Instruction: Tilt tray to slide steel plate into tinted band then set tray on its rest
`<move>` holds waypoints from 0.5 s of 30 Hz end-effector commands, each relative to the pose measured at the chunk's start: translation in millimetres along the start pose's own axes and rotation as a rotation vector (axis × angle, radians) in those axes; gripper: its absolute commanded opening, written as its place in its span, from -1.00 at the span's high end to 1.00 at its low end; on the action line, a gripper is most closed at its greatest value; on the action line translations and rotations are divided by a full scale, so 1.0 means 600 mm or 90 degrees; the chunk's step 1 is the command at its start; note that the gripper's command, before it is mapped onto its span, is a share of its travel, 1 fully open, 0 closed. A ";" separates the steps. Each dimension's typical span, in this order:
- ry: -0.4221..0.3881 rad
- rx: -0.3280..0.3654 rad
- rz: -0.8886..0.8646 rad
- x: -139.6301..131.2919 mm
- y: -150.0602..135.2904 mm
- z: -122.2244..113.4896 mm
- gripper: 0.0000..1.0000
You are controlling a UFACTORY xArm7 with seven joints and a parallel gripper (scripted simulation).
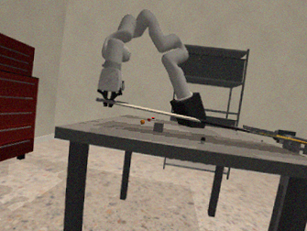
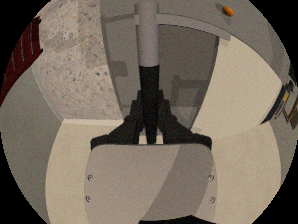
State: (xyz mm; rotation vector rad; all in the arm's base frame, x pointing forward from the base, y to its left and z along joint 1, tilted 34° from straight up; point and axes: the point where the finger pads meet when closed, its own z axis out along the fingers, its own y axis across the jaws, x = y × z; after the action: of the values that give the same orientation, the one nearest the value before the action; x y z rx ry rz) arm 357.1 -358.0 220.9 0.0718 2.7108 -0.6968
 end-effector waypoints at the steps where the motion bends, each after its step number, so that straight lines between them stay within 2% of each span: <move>1: 0.001 -0.002 0.003 -0.003 -0.003 0.035 1.00; 3: 0.001 -0.002 0.003 -0.003 -0.003 0.026 1.00; 6: 0.001 -0.002 0.003 -0.003 0.004 -0.060 1.00; 8: 0.001 -0.002 0.003 -0.003 0.008 -0.092 1.00; 10: 0.001 -0.002 0.003 -0.003 0.004 -0.060 1.00; 13: 0.001 -0.002 0.003 -0.003 -0.003 0.026 1.00; 15: 0.001 -0.002 0.003 -0.003 -0.003 0.035 1.00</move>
State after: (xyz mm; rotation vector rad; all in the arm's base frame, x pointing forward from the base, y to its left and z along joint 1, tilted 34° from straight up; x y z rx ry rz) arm 354.1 -352.4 229.1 0.0767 2.7134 -0.6902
